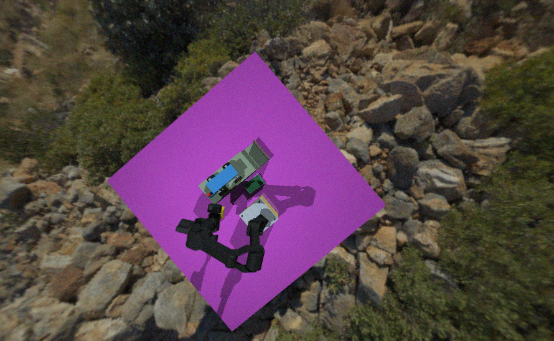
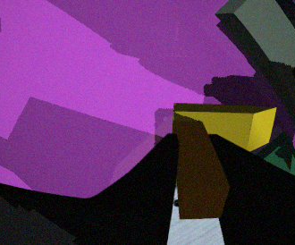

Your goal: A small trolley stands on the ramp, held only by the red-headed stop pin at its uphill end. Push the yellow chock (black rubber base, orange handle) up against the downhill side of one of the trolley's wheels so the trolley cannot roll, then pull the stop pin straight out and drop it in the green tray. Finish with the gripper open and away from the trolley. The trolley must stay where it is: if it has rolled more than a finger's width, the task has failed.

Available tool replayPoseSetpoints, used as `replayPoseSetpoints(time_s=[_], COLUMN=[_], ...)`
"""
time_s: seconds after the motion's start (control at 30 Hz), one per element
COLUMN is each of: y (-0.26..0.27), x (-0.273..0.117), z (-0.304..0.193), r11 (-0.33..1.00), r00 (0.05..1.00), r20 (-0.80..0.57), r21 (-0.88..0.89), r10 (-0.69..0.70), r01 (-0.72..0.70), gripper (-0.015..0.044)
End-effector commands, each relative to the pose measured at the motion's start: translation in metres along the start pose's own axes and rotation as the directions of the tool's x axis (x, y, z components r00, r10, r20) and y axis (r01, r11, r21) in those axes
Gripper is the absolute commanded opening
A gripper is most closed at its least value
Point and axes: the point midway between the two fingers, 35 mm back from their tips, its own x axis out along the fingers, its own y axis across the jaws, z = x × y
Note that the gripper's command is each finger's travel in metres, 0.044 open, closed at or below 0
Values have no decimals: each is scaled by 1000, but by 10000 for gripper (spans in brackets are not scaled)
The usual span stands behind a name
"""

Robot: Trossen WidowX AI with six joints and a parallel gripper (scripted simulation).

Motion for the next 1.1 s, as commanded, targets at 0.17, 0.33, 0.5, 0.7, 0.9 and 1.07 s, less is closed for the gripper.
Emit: replayPoseSetpoints(time_s=[0.17,0.33,0.5,0.7,0.9,1.07], y=[-1,-1,-1,-1,-1,-1], x=[0,0,0,0,0,0], z=[0,0,0,0,0,0], r11=[956,892,804,666,498,341], r00=[1000,1000,1000,1000,1000,1000], r20=[-1,0,0,0,-1,-1], r21=[294,451,595,746,867,940], r10=[-5,-5,-5,-6,-6,-6], r01=[4,5,4,4,3,3], gripper=[0,0,0,0,0,0])
